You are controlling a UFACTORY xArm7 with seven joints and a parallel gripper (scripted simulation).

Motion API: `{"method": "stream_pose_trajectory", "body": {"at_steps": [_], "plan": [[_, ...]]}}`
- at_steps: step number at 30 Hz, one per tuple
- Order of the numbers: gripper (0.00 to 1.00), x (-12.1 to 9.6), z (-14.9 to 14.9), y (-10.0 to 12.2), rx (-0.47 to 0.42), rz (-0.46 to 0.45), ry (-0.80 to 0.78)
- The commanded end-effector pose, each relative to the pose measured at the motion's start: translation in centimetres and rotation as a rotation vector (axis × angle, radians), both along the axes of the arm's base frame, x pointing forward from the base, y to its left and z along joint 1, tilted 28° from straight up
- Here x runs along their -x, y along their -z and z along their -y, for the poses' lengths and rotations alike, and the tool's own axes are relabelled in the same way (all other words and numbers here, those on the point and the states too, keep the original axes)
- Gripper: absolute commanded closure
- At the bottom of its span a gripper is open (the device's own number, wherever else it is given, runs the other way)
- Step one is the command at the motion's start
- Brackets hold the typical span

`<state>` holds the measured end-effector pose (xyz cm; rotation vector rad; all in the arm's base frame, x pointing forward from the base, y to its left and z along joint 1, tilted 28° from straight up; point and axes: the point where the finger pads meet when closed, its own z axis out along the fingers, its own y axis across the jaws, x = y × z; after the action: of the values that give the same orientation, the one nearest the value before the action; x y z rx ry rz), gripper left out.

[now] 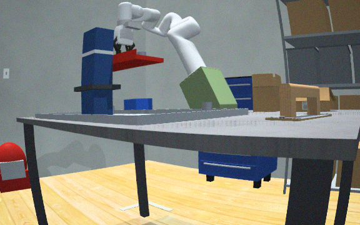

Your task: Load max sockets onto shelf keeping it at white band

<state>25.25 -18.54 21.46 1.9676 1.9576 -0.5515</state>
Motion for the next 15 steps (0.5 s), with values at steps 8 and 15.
{"method": "stream_pose_trajectory", "body": {"at_steps": [8,15], "plan": [[0.39,2.8,4.0,-1.1,-0.005,0.005,-0.011],[0.39,2.7,4.0,-1.1,-0.005,0.005,-0.011]]}}
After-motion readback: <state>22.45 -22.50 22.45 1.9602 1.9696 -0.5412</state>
